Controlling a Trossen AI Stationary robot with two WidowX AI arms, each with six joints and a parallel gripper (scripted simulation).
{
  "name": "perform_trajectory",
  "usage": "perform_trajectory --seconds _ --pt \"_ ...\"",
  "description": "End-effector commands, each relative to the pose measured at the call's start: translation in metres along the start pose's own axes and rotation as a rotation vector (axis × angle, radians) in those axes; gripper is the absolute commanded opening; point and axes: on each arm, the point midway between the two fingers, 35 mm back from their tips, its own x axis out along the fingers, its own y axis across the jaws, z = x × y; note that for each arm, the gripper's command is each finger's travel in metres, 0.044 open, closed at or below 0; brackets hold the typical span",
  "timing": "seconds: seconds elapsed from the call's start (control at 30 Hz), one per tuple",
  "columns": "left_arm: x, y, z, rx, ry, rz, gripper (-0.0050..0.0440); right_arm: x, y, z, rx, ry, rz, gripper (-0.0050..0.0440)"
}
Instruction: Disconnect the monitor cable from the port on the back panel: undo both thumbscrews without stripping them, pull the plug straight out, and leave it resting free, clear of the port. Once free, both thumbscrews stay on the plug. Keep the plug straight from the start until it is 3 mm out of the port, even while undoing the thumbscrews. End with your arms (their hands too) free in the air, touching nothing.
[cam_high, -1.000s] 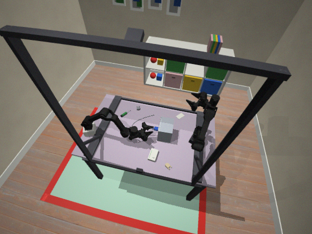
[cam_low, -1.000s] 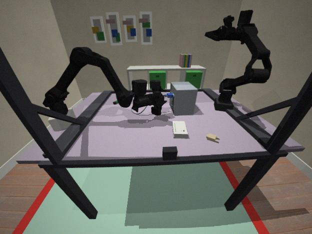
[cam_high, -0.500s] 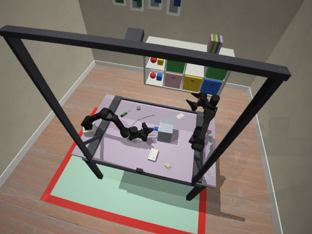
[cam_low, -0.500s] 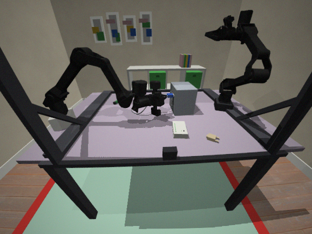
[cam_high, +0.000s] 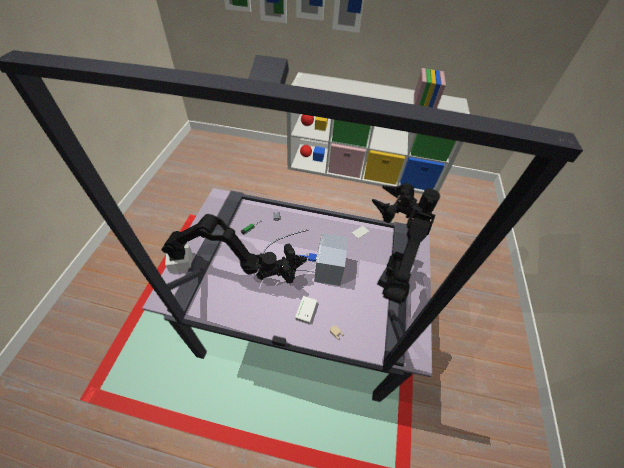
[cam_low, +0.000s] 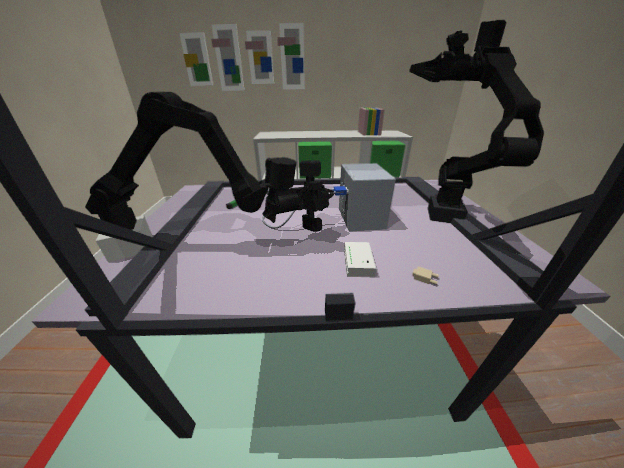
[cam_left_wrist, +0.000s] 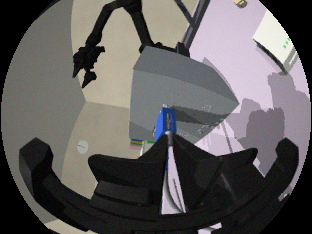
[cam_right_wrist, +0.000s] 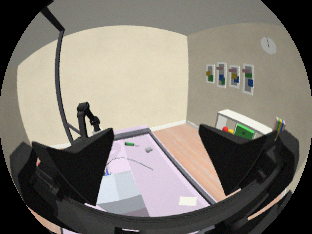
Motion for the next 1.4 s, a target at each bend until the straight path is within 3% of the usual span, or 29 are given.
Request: perform_trajectory --seconds 0.0,1.37 --pt "0.0001 0.0144 0.0037 -0.047 -0.008 -0.002 0.0000 -0.0003 0.0011 0.0029 -0.006 -0.001 0.001 0.0440" --pt "0.0014 0.0232 0.0021 -0.383 -0.013 -0.240 0.0000 -0.0003 0.0011 0.0029 -0.006 -0.001 0.001 0.0440"
